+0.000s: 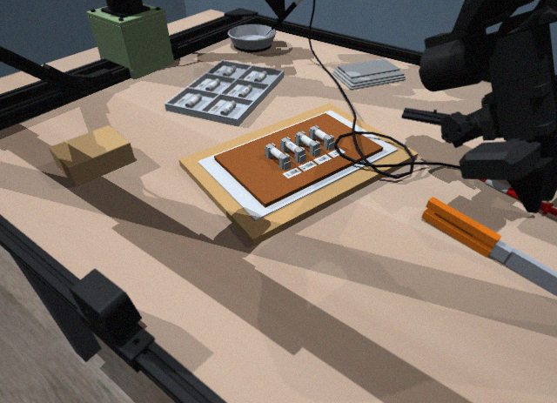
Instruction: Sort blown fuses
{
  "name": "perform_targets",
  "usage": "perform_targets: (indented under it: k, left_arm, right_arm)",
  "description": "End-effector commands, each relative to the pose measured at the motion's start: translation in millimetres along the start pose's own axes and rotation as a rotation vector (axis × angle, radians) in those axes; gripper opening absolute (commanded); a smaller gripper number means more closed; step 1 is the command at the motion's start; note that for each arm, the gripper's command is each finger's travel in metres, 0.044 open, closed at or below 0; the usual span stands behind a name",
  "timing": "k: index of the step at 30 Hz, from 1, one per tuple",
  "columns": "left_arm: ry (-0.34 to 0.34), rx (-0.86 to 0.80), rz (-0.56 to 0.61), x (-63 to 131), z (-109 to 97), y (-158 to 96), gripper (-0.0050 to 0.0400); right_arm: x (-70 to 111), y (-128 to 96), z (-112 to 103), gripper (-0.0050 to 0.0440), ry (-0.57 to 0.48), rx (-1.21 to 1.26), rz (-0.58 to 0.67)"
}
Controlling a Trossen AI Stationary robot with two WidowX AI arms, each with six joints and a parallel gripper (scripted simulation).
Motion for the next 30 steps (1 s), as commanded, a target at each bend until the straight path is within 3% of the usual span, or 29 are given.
perform_targets:
  k: [1, 19, 30]
  left_arm:
    - [-0.005, 0.008, 0.036, -0.9, 2, 3, -0.005]
    - [-0.051, 0.017, 0.231, -16.3, 2, -3, -0.005]
    - [-0.077, 0.023, 0.341, -26.5, 1, -7, -0.005]
  right_arm:
    - [5.4, 2, 0, 0.0154, 0.005, -0.002, -0.018]
    - [60.1, -27, -7, 0.0154, 0.009, -0.005, -0.037]
    - [55.4, -27, -7, 0.0154, 0.005, -0.002, -0.019]
Point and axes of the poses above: on each arm, the point midway between the two fingers, 35 mm back from their tips, its own x axis back along the fingers, its own z axis across the jaws, y = z × x, the point moved 9 cm from there along x, back along the fingers, and after that the axes turned 14 degrees about -x, right-handed, at the moved point
